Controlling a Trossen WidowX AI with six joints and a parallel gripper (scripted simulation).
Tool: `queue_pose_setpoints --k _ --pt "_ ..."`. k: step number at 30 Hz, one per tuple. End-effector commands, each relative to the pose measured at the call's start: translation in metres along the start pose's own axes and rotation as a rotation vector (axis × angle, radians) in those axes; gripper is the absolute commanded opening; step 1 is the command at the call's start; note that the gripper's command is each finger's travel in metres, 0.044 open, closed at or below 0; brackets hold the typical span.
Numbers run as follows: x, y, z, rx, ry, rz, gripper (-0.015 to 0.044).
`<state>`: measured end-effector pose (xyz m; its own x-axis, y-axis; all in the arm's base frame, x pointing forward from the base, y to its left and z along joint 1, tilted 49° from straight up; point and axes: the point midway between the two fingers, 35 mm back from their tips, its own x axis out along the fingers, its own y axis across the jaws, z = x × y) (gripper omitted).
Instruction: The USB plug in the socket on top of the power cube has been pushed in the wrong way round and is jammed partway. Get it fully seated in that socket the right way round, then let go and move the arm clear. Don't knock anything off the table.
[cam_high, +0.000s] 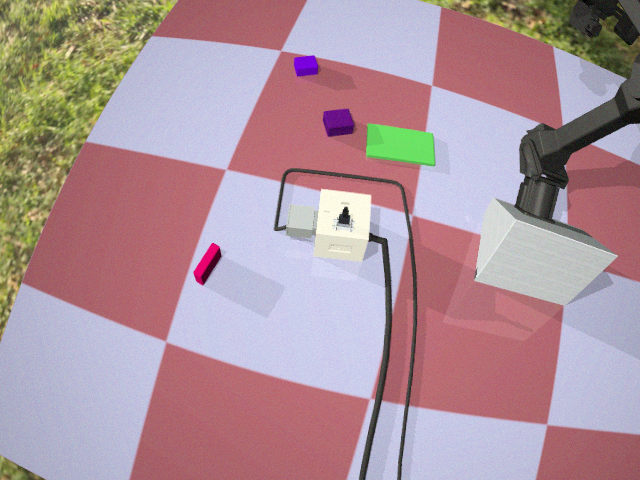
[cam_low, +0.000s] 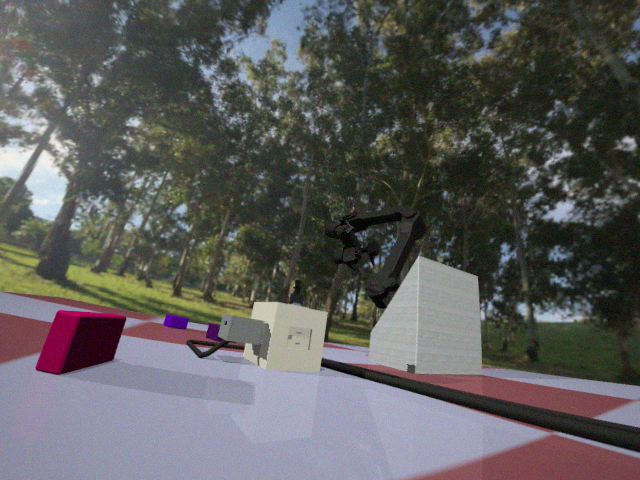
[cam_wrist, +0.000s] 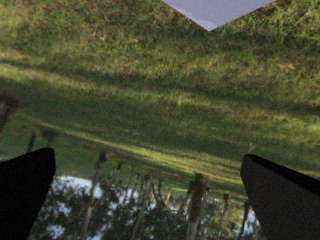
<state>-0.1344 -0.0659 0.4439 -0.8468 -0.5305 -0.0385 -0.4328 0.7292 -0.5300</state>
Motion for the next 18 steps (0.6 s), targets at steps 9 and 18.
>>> queue_pose_setpoints --k 9,18 --pt "-0.011 -0.094 0.078 0.26 -0.273 -0.168 0.044" --pt "-0.09 -0.173 0.19 0.488 -0.688 -0.213 0.044"
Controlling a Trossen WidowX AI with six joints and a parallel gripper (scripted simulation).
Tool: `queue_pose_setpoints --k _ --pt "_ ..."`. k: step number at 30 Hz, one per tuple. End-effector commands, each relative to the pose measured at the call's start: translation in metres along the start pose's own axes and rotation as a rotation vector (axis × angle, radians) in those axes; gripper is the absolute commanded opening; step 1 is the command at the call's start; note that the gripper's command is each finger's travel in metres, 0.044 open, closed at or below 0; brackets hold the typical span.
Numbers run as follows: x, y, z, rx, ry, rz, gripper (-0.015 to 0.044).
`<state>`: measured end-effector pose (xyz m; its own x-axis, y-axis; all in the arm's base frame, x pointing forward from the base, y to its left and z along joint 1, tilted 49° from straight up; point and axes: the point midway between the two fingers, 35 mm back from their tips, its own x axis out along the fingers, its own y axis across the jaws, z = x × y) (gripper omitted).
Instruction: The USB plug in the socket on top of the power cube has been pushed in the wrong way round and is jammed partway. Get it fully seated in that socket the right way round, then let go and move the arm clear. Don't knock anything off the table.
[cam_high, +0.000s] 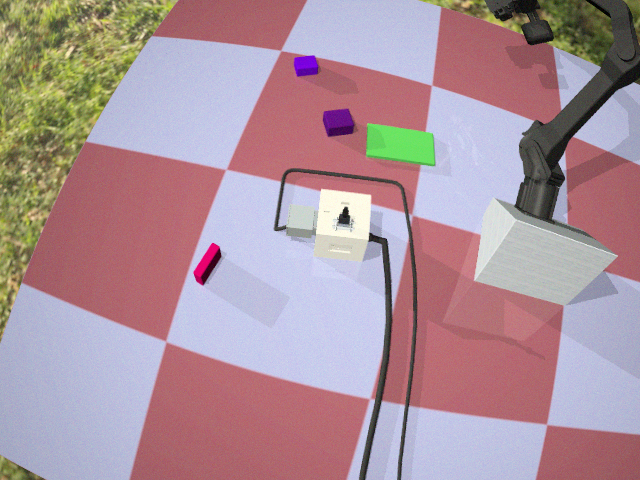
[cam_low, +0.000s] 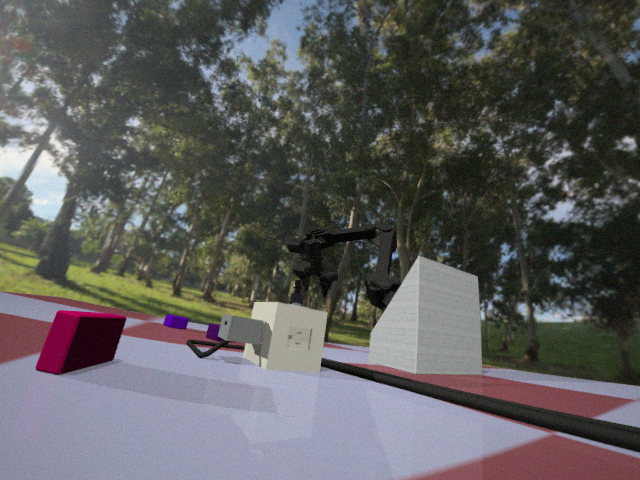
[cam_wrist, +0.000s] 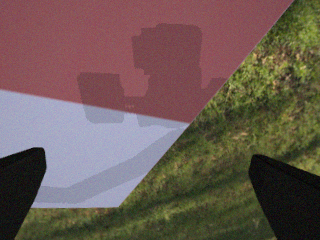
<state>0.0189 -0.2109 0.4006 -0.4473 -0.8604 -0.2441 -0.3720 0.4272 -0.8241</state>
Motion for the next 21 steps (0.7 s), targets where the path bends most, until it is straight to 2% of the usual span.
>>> queue_pose_setpoints --k 1,12,14,21 --pt "-0.01 -0.01 0.075 0.174 -0.182 0.016 0.044" --pt "-0.055 0.003 0.199 0.489 -0.389 0.152 0.044" --pt "-0.064 0.009 0.214 0.468 -0.432 0.163 0.044" --pt "-0.124 0.056 0.295 0.616 -0.526 0.296 0.044"
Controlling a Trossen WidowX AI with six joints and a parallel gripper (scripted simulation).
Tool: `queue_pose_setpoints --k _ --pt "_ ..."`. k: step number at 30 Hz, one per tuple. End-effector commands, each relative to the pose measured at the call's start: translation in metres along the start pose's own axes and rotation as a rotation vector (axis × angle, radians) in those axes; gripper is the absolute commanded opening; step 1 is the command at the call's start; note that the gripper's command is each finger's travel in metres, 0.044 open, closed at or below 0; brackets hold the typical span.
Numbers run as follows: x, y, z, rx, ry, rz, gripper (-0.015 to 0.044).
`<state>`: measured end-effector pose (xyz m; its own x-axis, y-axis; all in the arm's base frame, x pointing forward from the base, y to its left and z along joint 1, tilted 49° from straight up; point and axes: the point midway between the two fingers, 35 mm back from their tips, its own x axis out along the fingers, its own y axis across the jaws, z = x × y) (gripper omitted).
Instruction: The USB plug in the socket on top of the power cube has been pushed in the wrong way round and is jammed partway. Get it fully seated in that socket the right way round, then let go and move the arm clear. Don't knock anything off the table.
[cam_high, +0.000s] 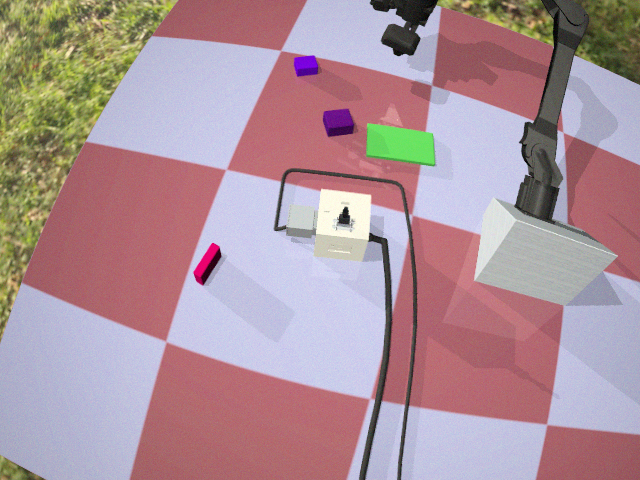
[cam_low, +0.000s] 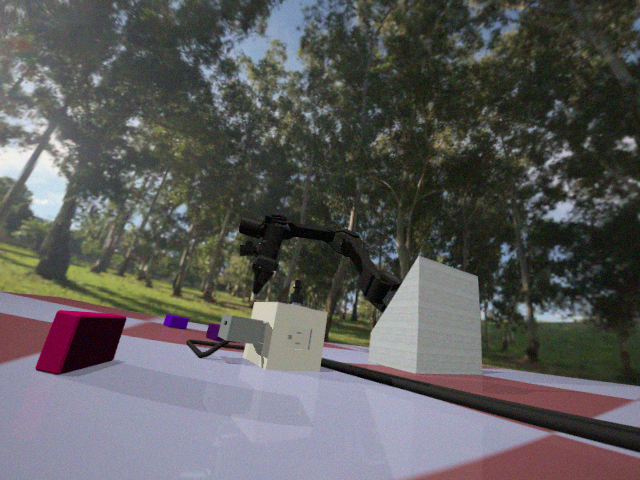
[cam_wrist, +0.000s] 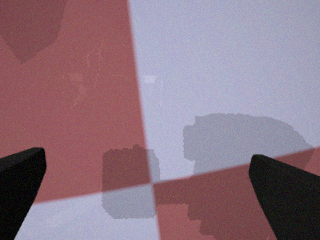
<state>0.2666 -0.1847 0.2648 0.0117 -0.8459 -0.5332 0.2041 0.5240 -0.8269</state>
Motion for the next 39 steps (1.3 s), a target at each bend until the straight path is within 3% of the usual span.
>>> queue_pose_setpoints --k 1,12,25,34,39 --pt "-0.003 0.055 0.023 0.114 -0.012 0.066 0.044" --pt "-0.029 0.186 0.049 0.516 0.043 0.179 0.044" --pt "-0.058 0.312 0.02 0.931 0.151 0.162 0.044" --pt "-0.071 0.384 -0.024 1.237 0.183 0.076 0.044" --pt "-0.071 0.389 -0.028 1.261 0.183 0.067 0.044"
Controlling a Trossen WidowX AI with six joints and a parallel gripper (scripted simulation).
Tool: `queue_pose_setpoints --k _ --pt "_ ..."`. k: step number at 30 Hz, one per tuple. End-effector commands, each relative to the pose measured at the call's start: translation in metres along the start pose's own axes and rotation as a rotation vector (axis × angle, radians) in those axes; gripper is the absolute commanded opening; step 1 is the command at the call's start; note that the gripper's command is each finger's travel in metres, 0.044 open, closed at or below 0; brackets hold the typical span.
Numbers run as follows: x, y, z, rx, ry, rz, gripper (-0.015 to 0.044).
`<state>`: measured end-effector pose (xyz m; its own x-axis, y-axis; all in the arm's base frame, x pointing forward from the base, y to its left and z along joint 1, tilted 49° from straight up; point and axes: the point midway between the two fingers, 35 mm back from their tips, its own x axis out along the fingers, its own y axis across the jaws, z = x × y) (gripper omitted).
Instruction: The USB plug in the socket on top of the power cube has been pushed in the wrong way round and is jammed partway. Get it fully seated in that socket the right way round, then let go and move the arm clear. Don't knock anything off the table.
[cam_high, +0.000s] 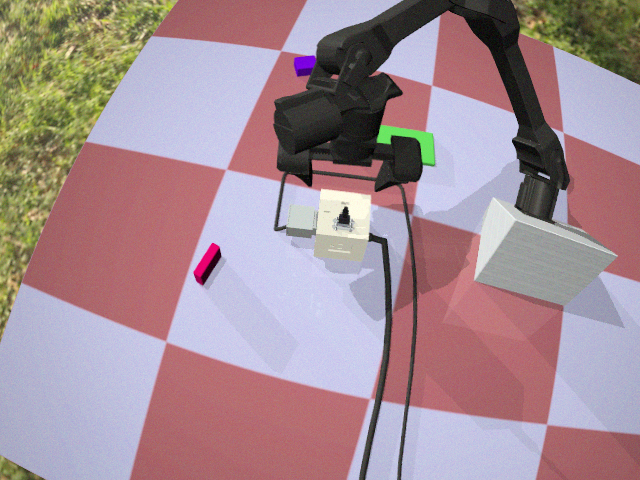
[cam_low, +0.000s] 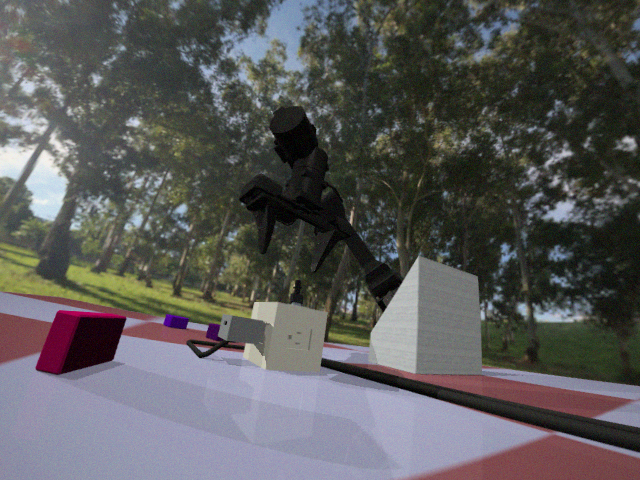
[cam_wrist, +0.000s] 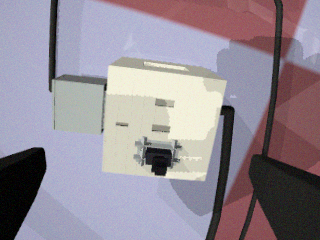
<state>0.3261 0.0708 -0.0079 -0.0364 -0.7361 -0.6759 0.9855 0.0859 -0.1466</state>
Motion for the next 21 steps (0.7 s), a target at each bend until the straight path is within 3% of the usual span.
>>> queue_pose_setpoints --k 1,21 --pt "0.003 -0.005 -0.02 0.071 -0.008 -0.021 0.044" --pt "0.014 -0.006 -0.02 0.071 -0.009 -0.021 0.044"
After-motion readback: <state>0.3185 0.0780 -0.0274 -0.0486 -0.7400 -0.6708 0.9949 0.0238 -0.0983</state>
